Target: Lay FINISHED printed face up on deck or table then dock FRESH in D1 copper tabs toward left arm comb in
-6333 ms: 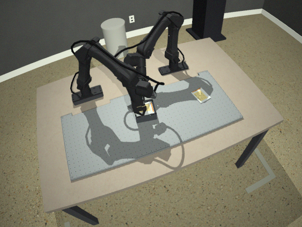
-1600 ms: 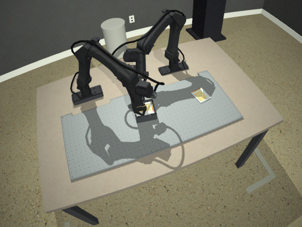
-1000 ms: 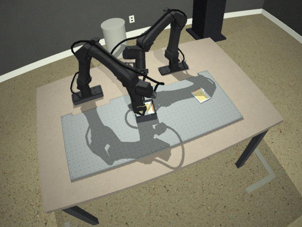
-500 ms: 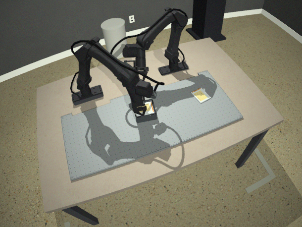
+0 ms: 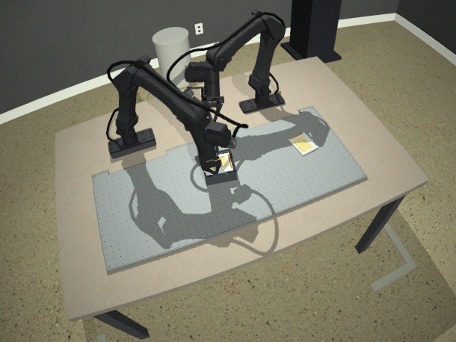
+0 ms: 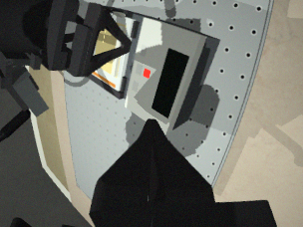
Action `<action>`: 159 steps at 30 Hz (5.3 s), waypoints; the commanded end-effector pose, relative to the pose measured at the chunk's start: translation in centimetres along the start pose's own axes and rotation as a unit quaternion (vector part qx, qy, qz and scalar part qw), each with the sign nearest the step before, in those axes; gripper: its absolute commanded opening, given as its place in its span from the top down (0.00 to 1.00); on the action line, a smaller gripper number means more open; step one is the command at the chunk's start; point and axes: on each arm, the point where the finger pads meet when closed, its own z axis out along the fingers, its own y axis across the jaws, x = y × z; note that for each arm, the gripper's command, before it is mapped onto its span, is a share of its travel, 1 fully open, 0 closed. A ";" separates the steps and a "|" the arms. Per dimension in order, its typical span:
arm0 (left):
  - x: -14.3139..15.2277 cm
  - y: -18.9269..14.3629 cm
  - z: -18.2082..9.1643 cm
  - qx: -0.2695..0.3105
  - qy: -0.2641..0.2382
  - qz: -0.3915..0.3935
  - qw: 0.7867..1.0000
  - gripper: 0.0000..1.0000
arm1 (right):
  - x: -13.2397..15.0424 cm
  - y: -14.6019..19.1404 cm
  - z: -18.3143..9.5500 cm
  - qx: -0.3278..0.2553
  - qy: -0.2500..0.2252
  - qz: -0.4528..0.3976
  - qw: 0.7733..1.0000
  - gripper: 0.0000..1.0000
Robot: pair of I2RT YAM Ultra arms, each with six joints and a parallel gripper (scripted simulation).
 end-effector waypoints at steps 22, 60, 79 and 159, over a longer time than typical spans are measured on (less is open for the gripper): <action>-1.5 2.9 -3.2 -0.018 -0.026 -0.021 0.999 1.00 | -0.2 -0.1 -0.3 0.003 -0.004 -0.001 1.000 1.00; -2.0 4.8 -5.8 -0.015 -0.025 -0.016 0.999 1.00 | -0.2 -0.1 -0.3 0.003 -0.004 -0.001 1.000 1.00; -2.2 5.9 -7.1 -0.014 -0.024 -0.014 1.000 1.00 | -0.2 -0.1 -0.3 0.003 -0.004 -0.001 1.000 1.00; 27.0 12.4 -9.7 0.165 0.290 -0.695 0.637 1.00 | -0.2 -0.1 -0.3 0.003 -0.004 -0.001 1.000 1.00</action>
